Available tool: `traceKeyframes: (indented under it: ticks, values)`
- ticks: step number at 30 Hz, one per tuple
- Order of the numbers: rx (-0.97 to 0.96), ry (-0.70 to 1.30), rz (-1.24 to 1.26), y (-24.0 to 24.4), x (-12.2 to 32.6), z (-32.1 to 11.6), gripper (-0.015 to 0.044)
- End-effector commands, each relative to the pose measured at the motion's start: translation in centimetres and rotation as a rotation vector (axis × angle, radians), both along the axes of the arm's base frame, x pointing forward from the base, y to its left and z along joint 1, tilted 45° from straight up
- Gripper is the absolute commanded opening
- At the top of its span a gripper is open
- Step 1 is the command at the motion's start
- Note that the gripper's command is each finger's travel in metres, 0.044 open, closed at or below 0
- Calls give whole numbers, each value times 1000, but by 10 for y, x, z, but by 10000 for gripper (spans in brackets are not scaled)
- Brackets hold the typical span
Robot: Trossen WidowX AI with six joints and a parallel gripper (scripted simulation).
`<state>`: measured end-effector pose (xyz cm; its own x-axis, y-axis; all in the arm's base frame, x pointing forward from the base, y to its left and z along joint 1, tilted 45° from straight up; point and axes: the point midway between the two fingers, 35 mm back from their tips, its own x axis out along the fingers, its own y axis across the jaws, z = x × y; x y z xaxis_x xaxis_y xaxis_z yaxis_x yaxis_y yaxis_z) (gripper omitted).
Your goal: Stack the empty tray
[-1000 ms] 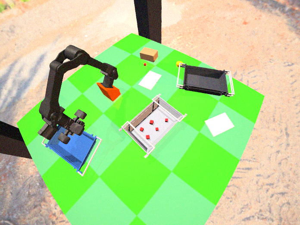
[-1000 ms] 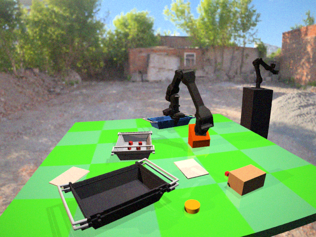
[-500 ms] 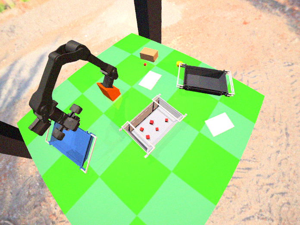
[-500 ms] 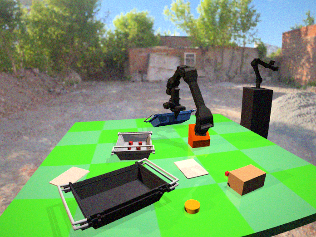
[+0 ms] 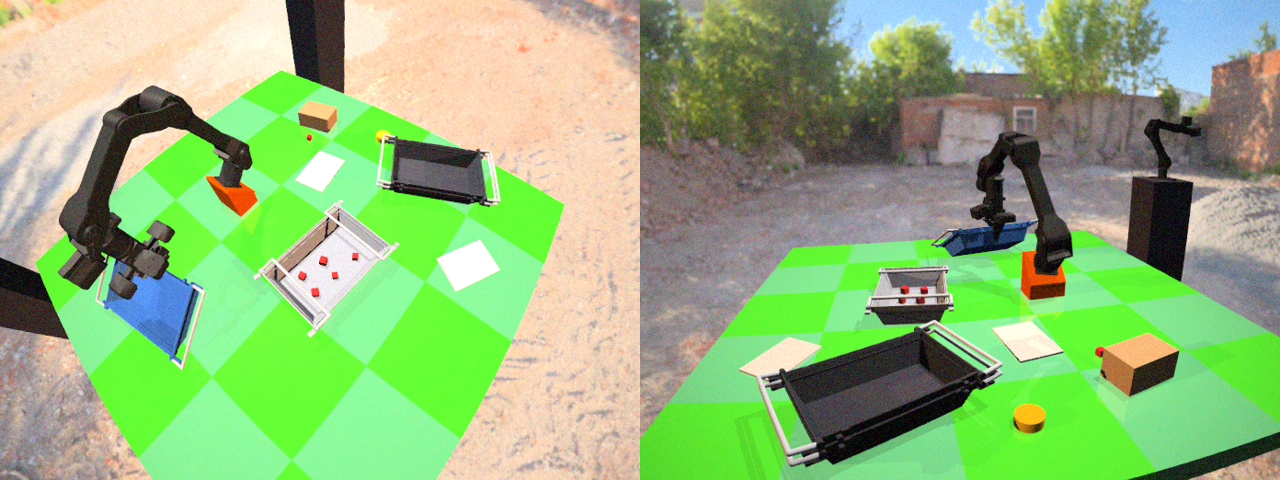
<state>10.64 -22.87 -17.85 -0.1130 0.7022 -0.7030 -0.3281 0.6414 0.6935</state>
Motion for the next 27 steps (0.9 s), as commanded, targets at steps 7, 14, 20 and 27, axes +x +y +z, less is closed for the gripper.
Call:
traceKeyframes:
  ticks: [7,14,20,27]
  values:
    - [-35,-16,4,-42,11,18,0]
    - [-35,-16,4,-64,16,34,0]
    - [-35,-16,4,-80,19,49,0]
    - [-35,-16,4,-87,20,55,0]
